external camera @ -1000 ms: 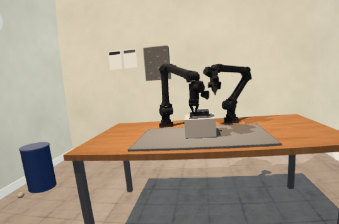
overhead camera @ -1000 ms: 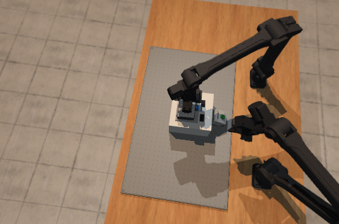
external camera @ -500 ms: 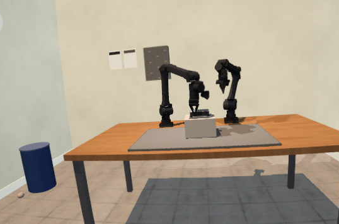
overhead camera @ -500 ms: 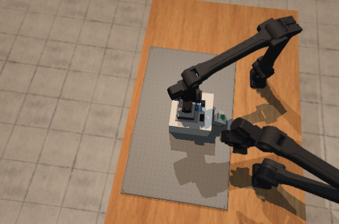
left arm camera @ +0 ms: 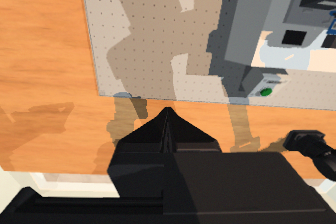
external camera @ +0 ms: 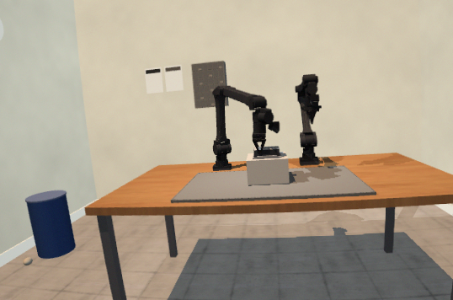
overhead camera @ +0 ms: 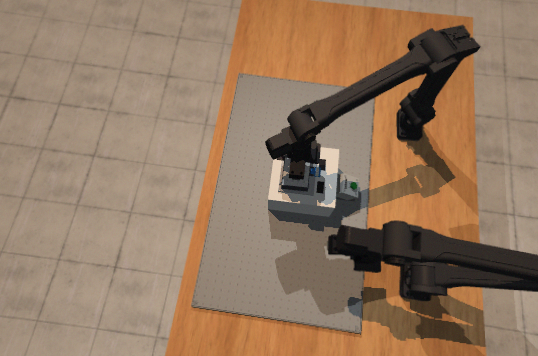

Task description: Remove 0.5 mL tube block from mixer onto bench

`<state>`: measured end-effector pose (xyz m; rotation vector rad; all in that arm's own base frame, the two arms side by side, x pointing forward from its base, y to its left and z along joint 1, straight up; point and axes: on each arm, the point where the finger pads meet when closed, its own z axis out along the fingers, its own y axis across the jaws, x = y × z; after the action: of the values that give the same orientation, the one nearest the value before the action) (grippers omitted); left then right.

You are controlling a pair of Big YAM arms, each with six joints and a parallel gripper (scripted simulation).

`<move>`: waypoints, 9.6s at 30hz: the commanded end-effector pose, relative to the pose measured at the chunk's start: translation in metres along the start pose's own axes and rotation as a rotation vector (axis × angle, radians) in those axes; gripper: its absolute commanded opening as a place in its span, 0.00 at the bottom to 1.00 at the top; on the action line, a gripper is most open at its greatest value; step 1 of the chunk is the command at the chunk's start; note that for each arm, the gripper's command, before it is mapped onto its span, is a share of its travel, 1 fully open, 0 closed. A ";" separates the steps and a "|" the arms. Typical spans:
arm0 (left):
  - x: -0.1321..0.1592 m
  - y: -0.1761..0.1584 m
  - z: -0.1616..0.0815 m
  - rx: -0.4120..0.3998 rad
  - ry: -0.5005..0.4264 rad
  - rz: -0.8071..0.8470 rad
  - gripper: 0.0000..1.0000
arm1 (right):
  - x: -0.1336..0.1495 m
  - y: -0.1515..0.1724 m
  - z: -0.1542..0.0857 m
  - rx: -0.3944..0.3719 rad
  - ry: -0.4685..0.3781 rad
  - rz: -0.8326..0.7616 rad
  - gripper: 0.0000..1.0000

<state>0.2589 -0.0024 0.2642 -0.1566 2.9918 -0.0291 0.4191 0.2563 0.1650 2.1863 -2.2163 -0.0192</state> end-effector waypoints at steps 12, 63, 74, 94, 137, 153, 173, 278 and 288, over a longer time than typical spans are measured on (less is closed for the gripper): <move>-0.023 0.064 -0.020 -0.010 0.131 0.051 0.00 | -0.004 -0.020 -0.021 0.033 -0.036 0.046 0.00; -0.022 0.052 -0.009 -0.013 0.112 0.042 0.00 | 0.003 -0.002 -0.025 0.003 -0.022 -0.001 0.00; -0.012 0.054 0.005 -0.010 0.154 0.032 0.00 | 0.006 0.004 -0.022 -0.005 -0.016 -0.003 0.00; -0.015 0.054 -0.003 -0.013 0.128 0.037 0.00 | -0.003 0.010 -0.022 0.014 -0.014 -0.030 0.00; -0.010 0.053 0.006 -0.011 0.159 0.044 0.00 | -0.005 0.011 -0.022 0.014 -0.015 -0.032 0.00; -0.013 0.052 0.002 -0.012 0.149 0.047 0.00 | -0.006 0.011 -0.023 0.014 -0.016 -0.033 0.00; -0.023 0.052 -0.012 -0.017 0.108 0.052 0.00 | -0.007 0.012 -0.023 0.014 -0.017 -0.034 0.00; -0.006 0.049 0.004 -0.011 0.157 0.068 0.00 | -0.022 -0.003 -0.023 -0.008 -0.041 -0.050 0.00; -0.016 0.049 -0.009 -0.015 0.119 0.071 0.00 | -0.022 -0.003 -0.023 -0.007 -0.041 -0.049 0.00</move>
<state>0.2604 0.0482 0.2579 -0.0686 3.1604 -0.0246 0.4173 0.2578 0.1668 2.1660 -2.1978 -0.0604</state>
